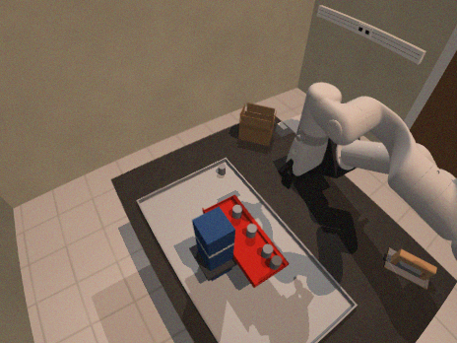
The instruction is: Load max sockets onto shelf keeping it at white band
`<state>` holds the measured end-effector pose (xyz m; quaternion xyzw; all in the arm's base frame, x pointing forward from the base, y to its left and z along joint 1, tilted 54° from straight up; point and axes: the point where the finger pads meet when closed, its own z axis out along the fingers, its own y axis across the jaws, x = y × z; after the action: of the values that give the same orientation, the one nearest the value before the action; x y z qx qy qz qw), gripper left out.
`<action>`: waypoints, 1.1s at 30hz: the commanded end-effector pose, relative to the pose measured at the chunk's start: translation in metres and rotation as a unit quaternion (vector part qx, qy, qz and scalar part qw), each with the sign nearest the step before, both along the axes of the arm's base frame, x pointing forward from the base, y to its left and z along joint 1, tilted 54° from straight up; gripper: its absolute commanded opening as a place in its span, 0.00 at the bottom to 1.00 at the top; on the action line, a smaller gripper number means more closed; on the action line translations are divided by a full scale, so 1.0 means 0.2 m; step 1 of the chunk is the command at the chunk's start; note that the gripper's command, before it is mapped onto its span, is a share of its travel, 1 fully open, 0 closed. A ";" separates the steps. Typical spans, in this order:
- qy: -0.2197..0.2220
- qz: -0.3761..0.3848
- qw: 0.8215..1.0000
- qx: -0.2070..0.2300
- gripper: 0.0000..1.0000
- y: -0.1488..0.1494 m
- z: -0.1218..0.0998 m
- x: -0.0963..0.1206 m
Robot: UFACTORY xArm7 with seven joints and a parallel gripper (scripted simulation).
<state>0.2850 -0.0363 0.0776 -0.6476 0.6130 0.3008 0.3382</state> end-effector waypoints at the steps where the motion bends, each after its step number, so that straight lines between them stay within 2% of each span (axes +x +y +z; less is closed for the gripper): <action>1: -0.001 0.003 1.000 -0.001 1.00 0.00 -0.01 0.02; 8: -0.001 0.003 1.000 -0.001 1.00 0.00 -0.01 0.02; 9: -0.001 0.003 1.000 -0.001 0.61 0.00 -0.01 0.03; 10: -0.001 0.003 1.000 -0.003 0.61 0.02 -0.01 0.06; 12: -0.001 0.005 1.000 -0.011 0.61 0.14 0.04 0.22; 13: -0.001 0.005 1.000 -0.011 0.61 0.14 0.04 0.22; 14: -0.002 0.005 1.000 -0.014 0.61 0.24 0.08 0.33; 16: -0.002 0.005 1.000 -0.014 0.61 0.24 0.08 0.33; 17: -0.002 0.005 1.000 -0.014 0.61 0.37 0.13 0.44; 18: -0.002 0.005 1.000 -0.014 0.61 0.37 0.13 0.44; 19: -0.003 0.004 1.000 -0.011 0.61 0.49 0.17 0.52; 23: -0.003 0.004 1.000 -0.011 0.61 0.51 0.18 0.54; 25: -0.001 0.003 1.000 -0.003 0.61 0.71 0.26 0.64; 33: -0.001 0.003 1.000 -0.001 0.61 0.75 0.28 0.66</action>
<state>0.4134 0.1157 0.1331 -0.6518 0.6079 0.3040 0.3365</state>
